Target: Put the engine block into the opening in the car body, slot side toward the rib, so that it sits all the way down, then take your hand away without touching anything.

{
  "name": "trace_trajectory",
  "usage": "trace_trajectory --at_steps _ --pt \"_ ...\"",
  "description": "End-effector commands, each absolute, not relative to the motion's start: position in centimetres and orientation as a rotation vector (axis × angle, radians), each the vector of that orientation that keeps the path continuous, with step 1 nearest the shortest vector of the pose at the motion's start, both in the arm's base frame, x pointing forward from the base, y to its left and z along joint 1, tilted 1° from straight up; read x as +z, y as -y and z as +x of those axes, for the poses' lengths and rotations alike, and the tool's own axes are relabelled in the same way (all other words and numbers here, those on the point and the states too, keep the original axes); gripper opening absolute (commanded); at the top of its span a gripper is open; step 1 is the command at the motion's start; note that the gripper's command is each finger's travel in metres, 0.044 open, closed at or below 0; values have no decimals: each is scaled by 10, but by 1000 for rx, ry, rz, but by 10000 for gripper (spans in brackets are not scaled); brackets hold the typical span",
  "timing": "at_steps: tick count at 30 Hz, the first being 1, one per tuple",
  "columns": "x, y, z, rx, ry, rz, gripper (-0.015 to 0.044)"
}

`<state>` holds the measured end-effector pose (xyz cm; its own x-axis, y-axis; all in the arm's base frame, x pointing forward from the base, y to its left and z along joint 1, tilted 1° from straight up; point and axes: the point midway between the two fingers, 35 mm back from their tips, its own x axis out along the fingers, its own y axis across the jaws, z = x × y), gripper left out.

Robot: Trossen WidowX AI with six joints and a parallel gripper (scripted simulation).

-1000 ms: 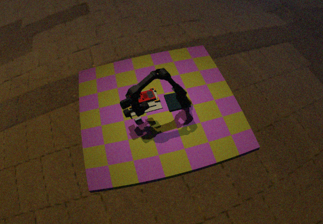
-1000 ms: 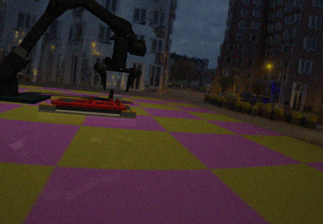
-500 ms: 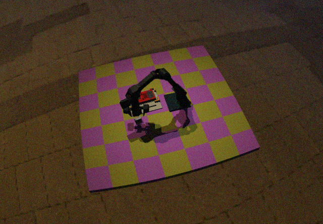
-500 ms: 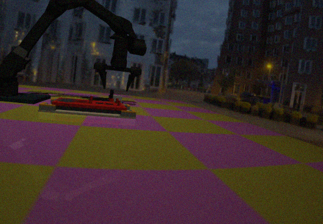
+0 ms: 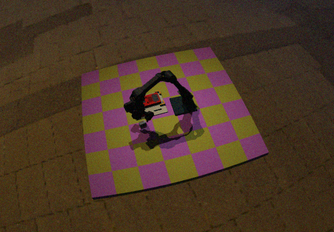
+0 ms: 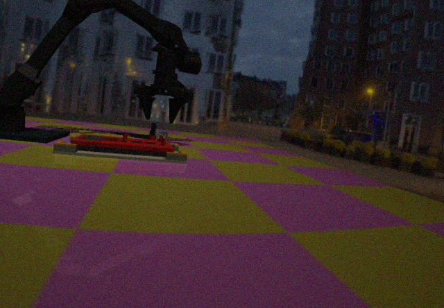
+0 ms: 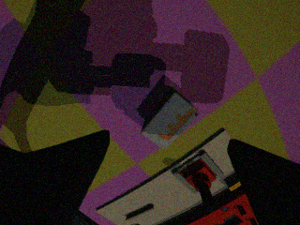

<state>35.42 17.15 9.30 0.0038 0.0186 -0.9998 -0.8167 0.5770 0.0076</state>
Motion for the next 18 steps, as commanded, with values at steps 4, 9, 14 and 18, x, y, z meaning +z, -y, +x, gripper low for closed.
trace_trajectory --at_steps 4,9,14,18 --pt "99 -172 356 566 -1481 -543 440" --pt "101 -172 356 433 -1513 -408 440" --pt "104 -172 356 299 -1537 -272 440" --pt "105 -172 356 191 -1550 -163 440"
